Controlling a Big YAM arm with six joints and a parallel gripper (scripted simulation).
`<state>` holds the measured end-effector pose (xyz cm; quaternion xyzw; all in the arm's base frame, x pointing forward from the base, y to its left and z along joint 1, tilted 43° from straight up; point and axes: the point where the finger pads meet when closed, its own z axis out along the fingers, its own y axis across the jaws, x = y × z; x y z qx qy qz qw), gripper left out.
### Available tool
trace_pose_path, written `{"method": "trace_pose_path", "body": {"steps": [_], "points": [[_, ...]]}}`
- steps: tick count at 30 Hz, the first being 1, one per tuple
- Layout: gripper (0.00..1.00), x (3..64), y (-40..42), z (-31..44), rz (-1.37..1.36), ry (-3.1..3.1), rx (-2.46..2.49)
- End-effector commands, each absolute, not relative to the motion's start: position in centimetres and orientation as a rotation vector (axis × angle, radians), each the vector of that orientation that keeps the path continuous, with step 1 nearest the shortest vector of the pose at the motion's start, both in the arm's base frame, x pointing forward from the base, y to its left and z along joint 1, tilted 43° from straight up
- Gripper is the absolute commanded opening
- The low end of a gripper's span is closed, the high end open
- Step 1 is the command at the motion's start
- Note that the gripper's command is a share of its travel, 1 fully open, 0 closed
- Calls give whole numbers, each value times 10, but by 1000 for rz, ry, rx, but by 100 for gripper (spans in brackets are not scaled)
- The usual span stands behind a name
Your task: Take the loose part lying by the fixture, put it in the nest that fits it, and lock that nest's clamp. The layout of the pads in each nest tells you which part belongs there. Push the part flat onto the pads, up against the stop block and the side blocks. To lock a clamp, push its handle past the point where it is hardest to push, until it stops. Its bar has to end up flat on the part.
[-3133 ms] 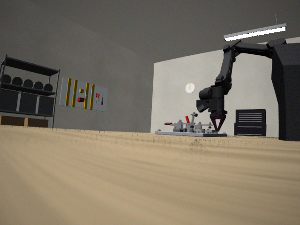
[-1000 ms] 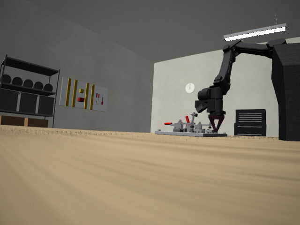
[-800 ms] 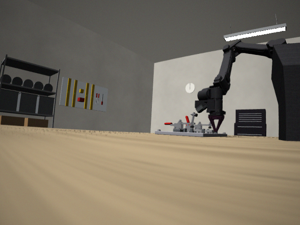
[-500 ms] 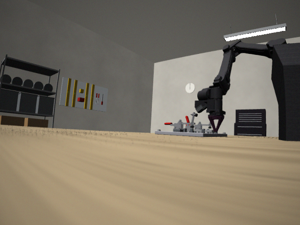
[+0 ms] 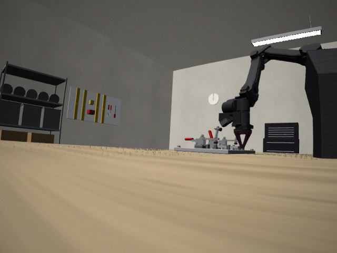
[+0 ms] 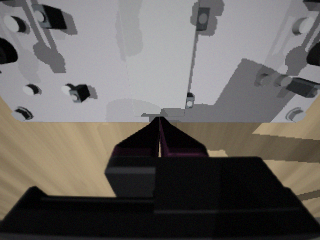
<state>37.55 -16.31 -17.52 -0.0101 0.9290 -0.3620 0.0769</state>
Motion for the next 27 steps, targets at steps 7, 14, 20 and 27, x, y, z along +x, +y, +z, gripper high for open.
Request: {"method": "trace_pose_path", "body": {"steps": [7,14,20,27], "points": [[0,359,-167,-183,-1090,2808,-15],[0,343,-168,-185,-1089,2814,-33],[0,353,-170,-184,-1088,2794,-22],[0,350,-149,-167,-1084,2786,-45]]}}
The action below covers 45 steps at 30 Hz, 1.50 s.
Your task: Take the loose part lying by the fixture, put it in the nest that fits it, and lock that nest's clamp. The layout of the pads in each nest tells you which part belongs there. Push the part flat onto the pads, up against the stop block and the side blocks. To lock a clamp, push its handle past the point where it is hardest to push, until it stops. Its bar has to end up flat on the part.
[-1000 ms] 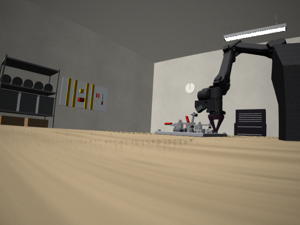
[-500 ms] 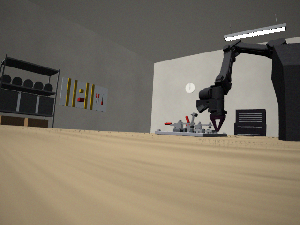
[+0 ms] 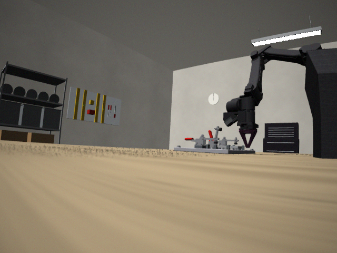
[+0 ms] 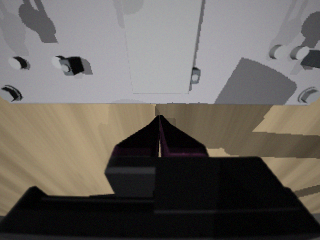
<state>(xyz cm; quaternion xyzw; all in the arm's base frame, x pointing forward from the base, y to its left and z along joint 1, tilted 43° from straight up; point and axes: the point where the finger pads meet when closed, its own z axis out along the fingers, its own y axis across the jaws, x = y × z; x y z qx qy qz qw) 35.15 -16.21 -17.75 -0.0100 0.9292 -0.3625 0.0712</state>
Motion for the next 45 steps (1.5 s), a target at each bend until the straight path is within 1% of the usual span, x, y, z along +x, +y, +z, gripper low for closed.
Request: {"method": "trace_pose_path", "body": {"steps": [1,9,10,15,27,28,34,39,41,45], "points": [[0,350,-147,-164,-1084,2785,-45],[0,351,-133,-148,-1083,2778,-41],[0,358,-132,-146,-1079,2767,-34],[0,343,-138,-153,-1087,2803,-19],[0,344,-139,-153,-1087,2800,-23],[45,344,-138,-152,-1087,2800,-23],[45,346,-120,-134,-1083,2780,-42],[45,341,-93,-104,-1082,2777,-40],[45,349,-79,-88,-1073,2761,-29],[45,347,-66,-74,-1071,2759,-27]]}}
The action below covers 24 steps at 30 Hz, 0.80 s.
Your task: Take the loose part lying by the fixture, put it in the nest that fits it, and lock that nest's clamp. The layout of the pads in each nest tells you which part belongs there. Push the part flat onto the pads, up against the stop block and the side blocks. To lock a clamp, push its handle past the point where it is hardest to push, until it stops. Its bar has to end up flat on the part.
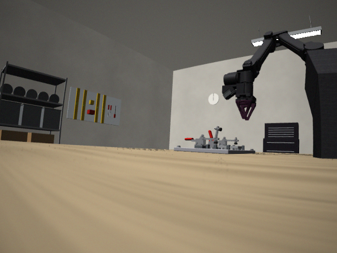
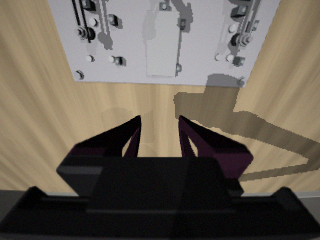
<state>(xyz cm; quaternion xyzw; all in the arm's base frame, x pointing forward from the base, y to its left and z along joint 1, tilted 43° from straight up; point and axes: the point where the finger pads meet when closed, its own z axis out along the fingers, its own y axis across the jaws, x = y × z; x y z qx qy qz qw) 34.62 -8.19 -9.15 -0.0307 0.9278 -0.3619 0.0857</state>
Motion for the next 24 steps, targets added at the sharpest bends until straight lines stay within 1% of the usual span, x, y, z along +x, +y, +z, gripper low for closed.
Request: {"method": "trace_pose_path", "body": {"steps": [1,8,15,24], "points": [[45,347,-60,-67,-1069,2758,-26],[45,343,-32,-37,-1060,2757,-23],[45,323,-46,-48,-1101,2807,-7],[45,362,-41,-40,-1090,2794,-23]]}}
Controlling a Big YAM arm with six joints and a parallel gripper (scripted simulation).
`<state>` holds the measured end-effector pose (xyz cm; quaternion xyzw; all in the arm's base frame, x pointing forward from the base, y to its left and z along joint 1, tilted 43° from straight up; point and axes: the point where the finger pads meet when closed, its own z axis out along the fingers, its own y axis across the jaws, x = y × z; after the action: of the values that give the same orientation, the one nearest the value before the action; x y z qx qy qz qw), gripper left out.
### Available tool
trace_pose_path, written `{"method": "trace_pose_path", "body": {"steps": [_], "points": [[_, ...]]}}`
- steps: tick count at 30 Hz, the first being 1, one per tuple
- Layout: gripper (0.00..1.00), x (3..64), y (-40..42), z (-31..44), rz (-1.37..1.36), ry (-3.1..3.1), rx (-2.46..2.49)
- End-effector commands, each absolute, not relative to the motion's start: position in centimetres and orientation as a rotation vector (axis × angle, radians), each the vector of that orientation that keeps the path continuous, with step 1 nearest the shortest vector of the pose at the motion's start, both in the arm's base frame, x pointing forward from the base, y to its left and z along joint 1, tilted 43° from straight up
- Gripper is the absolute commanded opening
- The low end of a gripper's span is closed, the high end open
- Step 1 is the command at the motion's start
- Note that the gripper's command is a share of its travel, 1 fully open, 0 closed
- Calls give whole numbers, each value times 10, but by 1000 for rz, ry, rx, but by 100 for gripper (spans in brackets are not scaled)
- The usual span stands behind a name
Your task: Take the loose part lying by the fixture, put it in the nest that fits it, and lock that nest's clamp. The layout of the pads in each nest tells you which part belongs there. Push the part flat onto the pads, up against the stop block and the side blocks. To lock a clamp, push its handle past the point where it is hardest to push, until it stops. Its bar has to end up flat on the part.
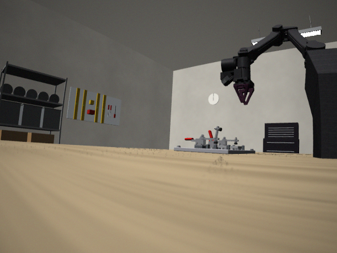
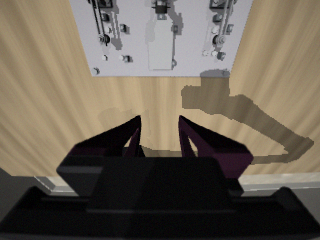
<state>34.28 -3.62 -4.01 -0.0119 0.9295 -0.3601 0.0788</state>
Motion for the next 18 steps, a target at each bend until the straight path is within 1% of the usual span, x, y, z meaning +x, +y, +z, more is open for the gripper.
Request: {"method": "trace_pose_path", "body": {"steps": [1,6,8,18], "points": [[45,368,-41,-39,-1090,2794,-22],[45,409,-39,-34,-1090,2793,-21],[45,409,-39,-34,-1090,2793,-21],[45,489,-35,-22,-1088,2792,-19]]}}
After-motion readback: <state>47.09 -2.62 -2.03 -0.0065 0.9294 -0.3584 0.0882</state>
